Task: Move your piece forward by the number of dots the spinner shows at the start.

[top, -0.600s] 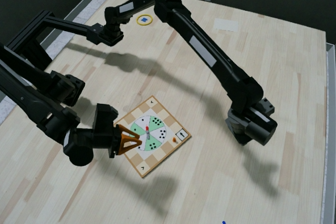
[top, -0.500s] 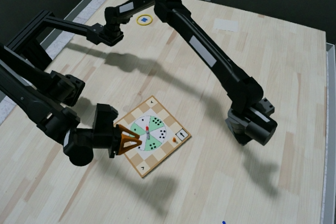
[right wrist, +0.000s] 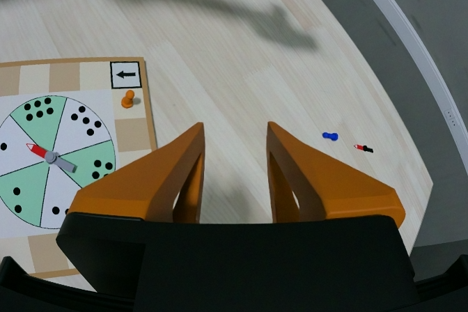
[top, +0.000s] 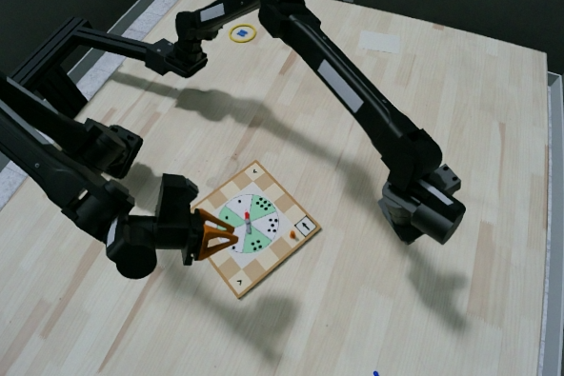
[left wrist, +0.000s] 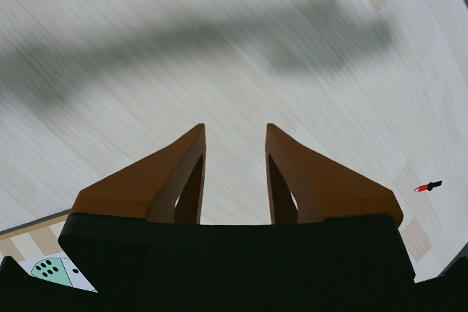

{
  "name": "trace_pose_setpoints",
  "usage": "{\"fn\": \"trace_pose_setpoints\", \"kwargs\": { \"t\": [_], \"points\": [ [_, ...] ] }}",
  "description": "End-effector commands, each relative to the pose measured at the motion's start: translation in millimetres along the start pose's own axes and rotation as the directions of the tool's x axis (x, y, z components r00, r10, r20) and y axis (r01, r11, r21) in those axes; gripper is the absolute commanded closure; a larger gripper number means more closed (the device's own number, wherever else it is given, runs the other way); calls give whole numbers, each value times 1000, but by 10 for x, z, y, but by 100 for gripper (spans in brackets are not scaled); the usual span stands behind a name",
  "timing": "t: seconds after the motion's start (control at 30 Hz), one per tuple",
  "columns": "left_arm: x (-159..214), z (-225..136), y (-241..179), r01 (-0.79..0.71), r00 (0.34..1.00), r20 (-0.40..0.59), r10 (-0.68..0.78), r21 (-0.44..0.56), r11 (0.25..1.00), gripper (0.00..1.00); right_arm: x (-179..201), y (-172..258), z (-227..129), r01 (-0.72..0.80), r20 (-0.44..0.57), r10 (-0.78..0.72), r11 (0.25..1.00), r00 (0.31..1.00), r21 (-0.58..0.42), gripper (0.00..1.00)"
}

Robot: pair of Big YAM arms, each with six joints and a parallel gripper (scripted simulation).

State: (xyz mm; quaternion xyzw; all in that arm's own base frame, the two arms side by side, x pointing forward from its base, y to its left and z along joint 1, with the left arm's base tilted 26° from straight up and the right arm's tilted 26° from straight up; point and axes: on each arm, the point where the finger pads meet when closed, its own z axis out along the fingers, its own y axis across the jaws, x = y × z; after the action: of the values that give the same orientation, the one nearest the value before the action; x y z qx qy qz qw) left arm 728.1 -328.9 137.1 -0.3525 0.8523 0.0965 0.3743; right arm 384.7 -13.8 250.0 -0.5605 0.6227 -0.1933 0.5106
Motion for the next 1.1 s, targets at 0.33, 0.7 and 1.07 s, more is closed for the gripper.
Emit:
{"fn": "trace_pose_setpoints", "kwargs": {
  "t": [0.33, 0.7, 1.07],
  "points": [
    [-74, -126, -66, 13, 1000, 8, -13, 24, 1000, 70, 29, 146, 659, -130, -86, 121, 986, 989, -108, 40],
    [-86, -136, -75, 16, 1000, 9, -16, 26, 1000, 70, 218, 606, 1392, -280, -255, 215, 925, 943, -257, 40],
    [-99, -146, -84, 18, 1000, 10, -18, 29, 999, 70, 339, 875, 1877, -350, -356, 227, 876, 906, -331, 40]
  ]
}}
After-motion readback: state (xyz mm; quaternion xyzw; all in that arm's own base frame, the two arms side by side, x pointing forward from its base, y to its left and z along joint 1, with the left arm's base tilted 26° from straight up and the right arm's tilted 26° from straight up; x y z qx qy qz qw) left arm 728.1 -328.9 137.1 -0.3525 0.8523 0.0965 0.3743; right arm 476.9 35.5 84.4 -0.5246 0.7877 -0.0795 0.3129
